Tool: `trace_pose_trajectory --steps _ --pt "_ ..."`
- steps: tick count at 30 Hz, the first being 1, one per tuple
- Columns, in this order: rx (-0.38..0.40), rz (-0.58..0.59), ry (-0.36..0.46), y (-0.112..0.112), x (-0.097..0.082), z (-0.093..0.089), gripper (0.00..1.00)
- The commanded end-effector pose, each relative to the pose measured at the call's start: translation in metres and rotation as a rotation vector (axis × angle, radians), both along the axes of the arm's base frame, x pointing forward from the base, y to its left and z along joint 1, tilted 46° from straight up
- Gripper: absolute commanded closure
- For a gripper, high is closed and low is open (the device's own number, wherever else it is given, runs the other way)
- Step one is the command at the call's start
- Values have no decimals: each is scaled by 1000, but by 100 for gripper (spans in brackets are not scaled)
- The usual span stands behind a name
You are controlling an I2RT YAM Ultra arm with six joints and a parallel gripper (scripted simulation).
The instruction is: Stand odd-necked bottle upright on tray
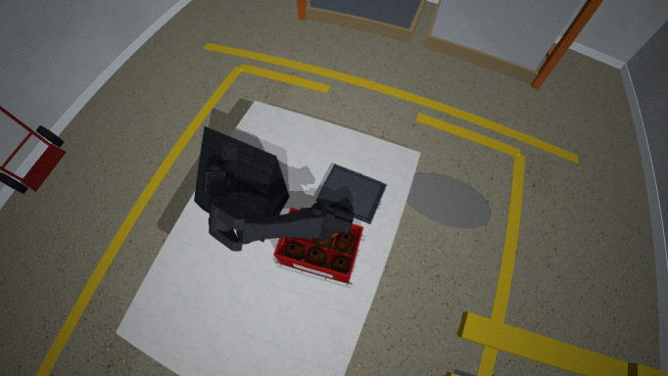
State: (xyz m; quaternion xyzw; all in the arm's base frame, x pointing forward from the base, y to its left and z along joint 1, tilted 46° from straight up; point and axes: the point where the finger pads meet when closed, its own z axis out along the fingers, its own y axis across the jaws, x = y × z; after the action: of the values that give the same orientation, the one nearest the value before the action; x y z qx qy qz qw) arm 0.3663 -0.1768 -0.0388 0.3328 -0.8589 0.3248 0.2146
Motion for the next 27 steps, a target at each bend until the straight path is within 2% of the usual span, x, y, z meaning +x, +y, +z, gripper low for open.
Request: trace_pose_trajectory --steps 1,8,18,21,27 --pt "4 17 -40 10 14 15 39" --pt "5 17 -40 17 15 22 39" --pt "7 16 -40 40 18 44 39" --pt "7 16 -30 42 17 42 39" --pt "8 16 -40 55 20 58 39"
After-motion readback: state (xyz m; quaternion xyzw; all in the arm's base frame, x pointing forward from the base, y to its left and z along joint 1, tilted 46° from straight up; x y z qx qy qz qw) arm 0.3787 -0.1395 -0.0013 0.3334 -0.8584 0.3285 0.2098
